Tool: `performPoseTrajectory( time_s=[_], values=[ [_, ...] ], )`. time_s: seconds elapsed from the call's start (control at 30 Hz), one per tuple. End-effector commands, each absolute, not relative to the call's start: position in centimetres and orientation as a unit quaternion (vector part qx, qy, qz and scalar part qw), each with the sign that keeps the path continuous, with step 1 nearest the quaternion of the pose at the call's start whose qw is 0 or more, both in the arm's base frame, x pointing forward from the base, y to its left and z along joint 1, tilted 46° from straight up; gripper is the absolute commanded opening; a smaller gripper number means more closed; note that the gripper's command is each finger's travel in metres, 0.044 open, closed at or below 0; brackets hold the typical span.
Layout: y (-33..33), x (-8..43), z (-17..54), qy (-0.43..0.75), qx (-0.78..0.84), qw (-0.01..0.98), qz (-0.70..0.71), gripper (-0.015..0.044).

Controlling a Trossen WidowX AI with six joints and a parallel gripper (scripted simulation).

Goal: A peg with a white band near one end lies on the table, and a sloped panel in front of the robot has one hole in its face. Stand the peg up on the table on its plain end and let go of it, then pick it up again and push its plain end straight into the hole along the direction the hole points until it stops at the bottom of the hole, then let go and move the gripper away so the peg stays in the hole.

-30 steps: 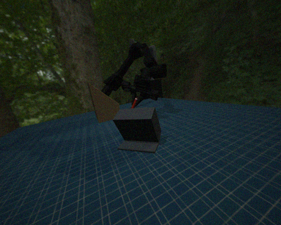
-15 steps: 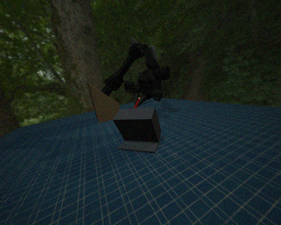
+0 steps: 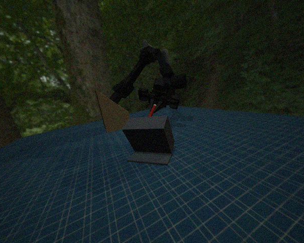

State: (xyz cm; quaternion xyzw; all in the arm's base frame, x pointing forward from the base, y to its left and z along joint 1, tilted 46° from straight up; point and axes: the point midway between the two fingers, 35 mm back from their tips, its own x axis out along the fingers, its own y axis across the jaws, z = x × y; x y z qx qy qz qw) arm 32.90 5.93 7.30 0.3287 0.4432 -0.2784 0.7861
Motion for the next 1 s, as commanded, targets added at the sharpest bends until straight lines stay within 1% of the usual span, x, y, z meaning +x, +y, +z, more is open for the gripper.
performPoseTrajectory(
  time_s=[0.0, 0.33, 0.97],
  values=[
    [6.2, 33.4, 7.9, 0.419, 0.333, 0.795, -0.286, 0.0000],
    [6.8, 34.2, 9.0, 0.372, 0.340, 0.811, -0.297, 0.0000],
    [6.3, 36.2, 7.6, 0.353, 0.345, 0.817, -0.300, 0.0000]
  ],
)
